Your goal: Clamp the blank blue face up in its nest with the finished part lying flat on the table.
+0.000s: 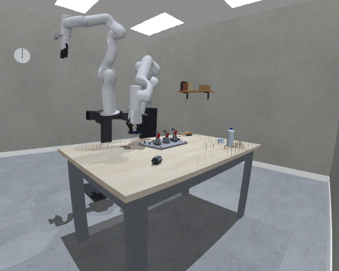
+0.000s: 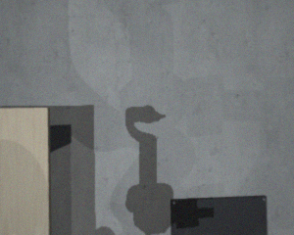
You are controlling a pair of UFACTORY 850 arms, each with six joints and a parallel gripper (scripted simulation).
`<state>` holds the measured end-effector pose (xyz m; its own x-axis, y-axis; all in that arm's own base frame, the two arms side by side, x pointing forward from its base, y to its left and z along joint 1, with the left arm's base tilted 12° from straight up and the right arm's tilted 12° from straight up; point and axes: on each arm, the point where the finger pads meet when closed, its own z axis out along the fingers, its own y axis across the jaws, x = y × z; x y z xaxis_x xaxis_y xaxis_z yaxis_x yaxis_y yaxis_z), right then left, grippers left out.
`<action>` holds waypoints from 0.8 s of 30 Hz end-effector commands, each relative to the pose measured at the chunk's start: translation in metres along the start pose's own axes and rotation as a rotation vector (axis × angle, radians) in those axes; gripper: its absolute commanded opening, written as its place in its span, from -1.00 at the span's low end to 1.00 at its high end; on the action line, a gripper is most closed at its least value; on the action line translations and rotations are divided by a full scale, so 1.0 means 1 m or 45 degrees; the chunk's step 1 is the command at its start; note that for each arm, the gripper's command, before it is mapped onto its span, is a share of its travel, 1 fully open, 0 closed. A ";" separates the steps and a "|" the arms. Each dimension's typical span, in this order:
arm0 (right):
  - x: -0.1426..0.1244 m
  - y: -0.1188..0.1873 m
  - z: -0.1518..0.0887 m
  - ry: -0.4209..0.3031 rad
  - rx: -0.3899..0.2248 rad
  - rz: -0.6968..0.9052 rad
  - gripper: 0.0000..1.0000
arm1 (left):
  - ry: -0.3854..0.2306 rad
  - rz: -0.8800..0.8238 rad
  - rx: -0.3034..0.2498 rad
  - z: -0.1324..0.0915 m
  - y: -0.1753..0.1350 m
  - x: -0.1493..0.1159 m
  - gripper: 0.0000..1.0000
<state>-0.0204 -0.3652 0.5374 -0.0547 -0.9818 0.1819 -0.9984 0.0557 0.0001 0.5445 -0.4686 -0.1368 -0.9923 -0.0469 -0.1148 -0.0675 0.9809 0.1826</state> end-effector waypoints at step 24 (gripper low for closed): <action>0.000 0.000 -0.001 0.003 0.000 0.000 1.00 | -0.003 0.000 0.003 0.007 -0.001 -0.002 -1.00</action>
<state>-0.0204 -0.3652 0.5374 -0.0547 -0.9818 0.1819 -0.9984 0.0557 0.0001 0.5464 -0.4669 -0.1451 -0.9923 -0.0469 -0.1148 -0.0675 0.9809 0.1826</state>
